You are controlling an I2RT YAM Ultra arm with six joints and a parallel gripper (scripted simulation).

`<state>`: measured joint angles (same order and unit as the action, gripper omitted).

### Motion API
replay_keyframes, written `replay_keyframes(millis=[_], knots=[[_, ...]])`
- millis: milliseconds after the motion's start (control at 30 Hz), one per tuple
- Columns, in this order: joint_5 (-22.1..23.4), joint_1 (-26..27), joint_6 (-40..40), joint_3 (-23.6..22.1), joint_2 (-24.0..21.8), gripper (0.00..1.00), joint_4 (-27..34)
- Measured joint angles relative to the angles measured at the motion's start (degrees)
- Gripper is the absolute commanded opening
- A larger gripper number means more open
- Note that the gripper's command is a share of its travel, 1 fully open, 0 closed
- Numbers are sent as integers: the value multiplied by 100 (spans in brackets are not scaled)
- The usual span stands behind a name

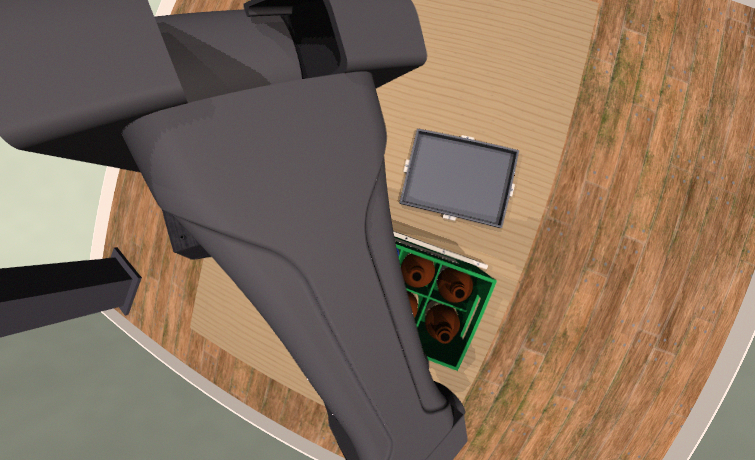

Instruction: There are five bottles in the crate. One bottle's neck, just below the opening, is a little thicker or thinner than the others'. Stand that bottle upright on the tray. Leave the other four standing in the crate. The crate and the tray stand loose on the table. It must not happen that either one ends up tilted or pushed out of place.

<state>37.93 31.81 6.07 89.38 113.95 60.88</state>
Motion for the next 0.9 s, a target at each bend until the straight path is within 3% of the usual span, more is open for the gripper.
replay_keyframes(millis=[700,900], knots=[[-2,0,11,-17,-11,0,-15],[-68,-494,428,-608,-732,0,-116]])
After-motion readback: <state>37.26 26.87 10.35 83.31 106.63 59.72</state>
